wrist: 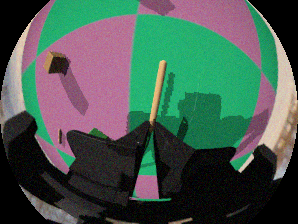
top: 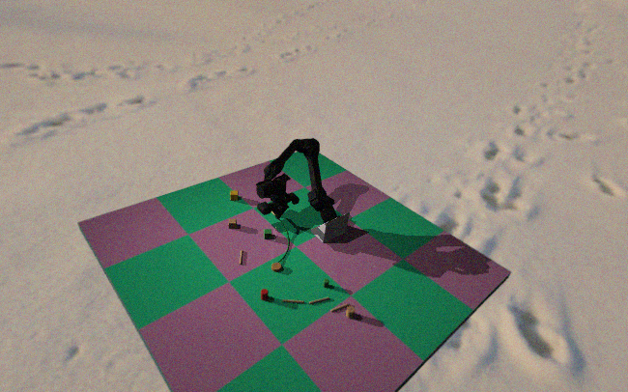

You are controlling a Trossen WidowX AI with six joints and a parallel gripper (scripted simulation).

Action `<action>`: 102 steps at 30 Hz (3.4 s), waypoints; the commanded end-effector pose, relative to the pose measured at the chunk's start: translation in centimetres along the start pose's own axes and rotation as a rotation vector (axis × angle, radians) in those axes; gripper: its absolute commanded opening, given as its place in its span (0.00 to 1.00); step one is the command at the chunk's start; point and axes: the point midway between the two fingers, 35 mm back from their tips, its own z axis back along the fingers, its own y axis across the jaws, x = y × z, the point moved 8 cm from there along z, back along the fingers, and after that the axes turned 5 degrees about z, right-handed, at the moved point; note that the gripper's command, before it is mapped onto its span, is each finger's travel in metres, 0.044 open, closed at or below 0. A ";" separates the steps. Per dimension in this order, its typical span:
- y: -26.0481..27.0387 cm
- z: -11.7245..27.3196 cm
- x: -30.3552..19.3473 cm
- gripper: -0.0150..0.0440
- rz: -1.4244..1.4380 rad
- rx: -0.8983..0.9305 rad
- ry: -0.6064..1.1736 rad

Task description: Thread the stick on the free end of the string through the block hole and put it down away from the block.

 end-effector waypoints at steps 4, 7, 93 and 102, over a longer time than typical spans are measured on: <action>0.1 0.9 0.0 0.25 -0.004 0.001 0.005; 0.1 1.3 0.0 0.25 -0.004 0.001 0.005; 5.8 3.9 -2.8 0.25 1.287 -0.016 0.099; 6.7 4.0 -3.3 0.25 1.493 -0.007 0.119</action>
